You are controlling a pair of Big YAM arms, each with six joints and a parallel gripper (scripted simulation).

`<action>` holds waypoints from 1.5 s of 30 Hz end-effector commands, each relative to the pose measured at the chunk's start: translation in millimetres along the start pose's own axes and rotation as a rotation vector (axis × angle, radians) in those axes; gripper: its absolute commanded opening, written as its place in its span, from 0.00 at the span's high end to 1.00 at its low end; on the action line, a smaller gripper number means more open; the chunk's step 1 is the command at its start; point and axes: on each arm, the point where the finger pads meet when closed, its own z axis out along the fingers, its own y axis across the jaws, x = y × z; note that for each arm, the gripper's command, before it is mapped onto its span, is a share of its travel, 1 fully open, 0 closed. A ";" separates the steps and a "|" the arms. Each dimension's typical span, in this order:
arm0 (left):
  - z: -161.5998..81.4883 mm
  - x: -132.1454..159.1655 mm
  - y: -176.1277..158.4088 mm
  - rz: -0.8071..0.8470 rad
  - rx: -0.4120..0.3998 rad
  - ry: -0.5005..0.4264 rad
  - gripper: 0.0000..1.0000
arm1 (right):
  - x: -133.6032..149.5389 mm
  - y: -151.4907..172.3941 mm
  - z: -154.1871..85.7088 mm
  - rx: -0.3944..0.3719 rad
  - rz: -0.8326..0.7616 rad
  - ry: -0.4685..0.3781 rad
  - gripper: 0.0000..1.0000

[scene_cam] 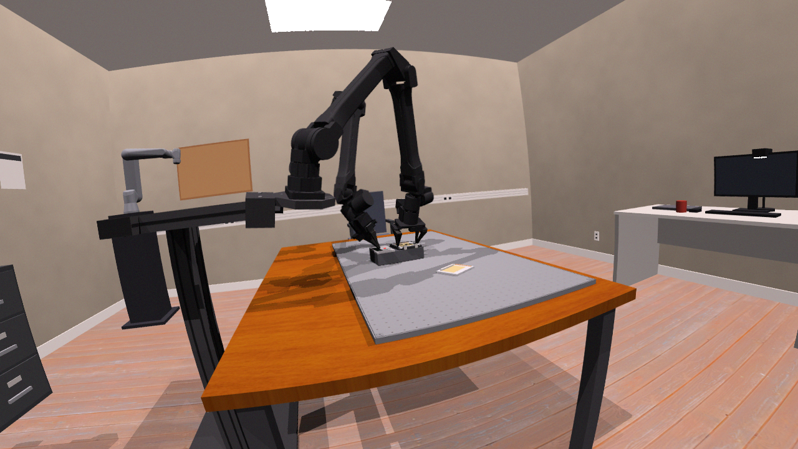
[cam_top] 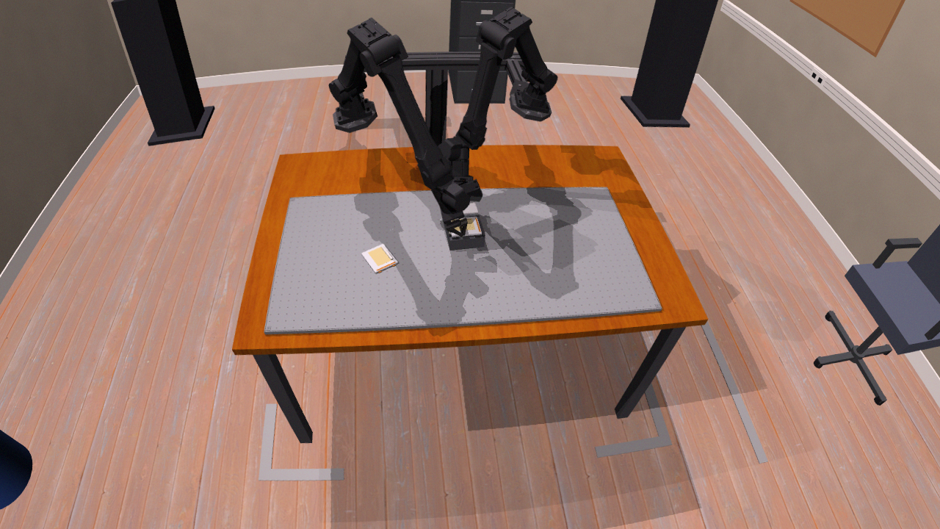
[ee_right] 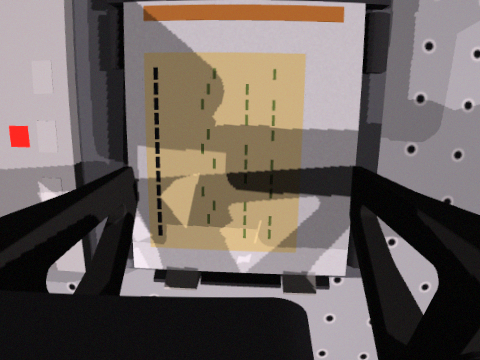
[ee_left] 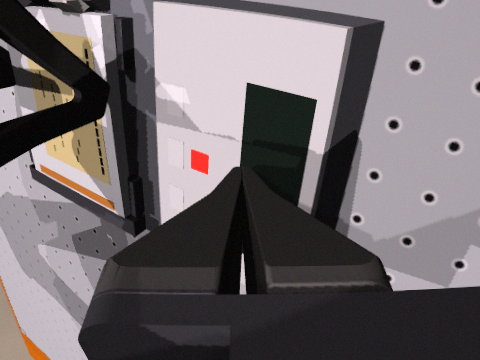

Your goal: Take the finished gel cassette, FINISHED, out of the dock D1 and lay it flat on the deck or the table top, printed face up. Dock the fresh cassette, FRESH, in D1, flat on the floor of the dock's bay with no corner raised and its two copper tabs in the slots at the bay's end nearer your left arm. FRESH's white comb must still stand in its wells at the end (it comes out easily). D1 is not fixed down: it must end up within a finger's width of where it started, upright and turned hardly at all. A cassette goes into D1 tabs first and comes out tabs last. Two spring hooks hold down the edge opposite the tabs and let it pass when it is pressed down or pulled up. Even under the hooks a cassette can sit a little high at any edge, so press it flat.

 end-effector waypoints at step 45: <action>25.6 39.2 -48.4 0.061 0.109 0.076 1.00 | -5.0 -13.1 -6.0 0.040 -0.044 -0.101 1.00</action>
